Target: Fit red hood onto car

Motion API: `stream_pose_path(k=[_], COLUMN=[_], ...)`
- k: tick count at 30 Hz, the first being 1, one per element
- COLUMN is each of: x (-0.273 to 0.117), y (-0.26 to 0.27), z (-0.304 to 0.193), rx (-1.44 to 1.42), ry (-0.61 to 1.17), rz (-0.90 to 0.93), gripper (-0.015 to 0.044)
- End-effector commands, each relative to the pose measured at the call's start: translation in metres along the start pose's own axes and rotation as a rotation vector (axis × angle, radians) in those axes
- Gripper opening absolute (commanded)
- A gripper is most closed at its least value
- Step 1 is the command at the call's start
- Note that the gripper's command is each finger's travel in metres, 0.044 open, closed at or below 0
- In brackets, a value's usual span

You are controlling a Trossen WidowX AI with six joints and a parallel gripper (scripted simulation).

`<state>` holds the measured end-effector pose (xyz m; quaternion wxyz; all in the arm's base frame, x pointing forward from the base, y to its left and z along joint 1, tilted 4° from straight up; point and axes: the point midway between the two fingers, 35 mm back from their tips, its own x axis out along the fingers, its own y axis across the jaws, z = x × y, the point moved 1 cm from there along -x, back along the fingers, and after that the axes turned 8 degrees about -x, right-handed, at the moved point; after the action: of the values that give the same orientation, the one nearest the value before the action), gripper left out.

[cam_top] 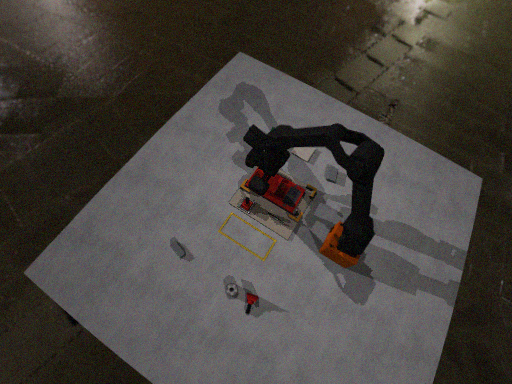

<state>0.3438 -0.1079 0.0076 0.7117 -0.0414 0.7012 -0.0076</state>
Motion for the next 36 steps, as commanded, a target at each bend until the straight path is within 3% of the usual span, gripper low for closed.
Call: stream_pose_path(k=[1,9,36], x=[-0.010,-0.073,-0.073], y=[0.000,0.001,0.001], z=[0.001,0.000,0.000], rx=[0.000,0.000,0.000], ry=[-0.002,-0.004,-0.004], rz=[-0.002,-0.007,-0.007], gripper=[0.0440,0.0440,0.0440])
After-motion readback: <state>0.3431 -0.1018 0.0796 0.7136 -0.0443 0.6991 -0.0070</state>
